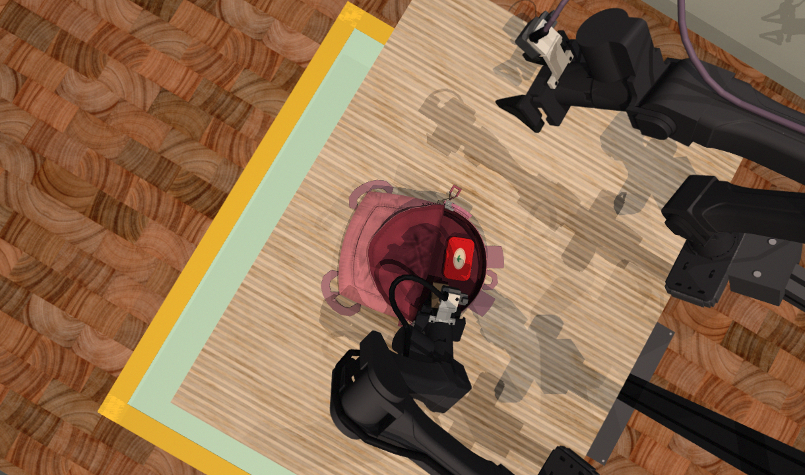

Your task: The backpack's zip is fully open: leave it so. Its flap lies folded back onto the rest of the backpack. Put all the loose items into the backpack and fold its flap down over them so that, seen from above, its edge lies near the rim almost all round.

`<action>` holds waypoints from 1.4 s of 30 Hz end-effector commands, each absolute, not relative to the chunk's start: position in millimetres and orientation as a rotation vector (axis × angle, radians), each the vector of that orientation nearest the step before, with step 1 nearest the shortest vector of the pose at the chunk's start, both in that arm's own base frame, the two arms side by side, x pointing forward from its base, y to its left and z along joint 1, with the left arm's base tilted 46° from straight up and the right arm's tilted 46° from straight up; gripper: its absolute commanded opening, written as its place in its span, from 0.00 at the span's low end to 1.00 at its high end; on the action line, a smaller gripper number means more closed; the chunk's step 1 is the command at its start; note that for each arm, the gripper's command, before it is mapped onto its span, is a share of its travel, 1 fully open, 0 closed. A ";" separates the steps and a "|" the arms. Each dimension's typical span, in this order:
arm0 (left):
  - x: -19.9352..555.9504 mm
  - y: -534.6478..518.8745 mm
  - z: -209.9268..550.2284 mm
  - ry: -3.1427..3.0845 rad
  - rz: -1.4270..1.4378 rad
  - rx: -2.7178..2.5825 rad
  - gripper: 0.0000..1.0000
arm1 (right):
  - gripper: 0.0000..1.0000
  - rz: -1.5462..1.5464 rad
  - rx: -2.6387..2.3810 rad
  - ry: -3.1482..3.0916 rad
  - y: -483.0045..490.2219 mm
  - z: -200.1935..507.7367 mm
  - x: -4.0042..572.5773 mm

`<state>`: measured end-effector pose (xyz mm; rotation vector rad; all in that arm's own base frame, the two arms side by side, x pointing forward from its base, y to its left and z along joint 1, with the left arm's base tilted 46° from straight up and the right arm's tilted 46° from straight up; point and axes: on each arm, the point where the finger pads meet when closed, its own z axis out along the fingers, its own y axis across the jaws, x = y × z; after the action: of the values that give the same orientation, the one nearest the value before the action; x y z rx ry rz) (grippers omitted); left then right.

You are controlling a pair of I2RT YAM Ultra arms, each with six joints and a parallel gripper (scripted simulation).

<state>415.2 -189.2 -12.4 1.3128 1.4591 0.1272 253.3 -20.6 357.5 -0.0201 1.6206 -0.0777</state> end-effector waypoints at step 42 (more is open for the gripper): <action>371.6 -181.3 14.8 1.465 0.118 1.320 0.48 | 0.90 -0.085 -0.030 1.568 -20.4 382.1 249.9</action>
<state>383.9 -186.8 15.7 1.3063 1.4527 0.1404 253.3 -19.3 357.5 -0.0256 1.6203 -0.0720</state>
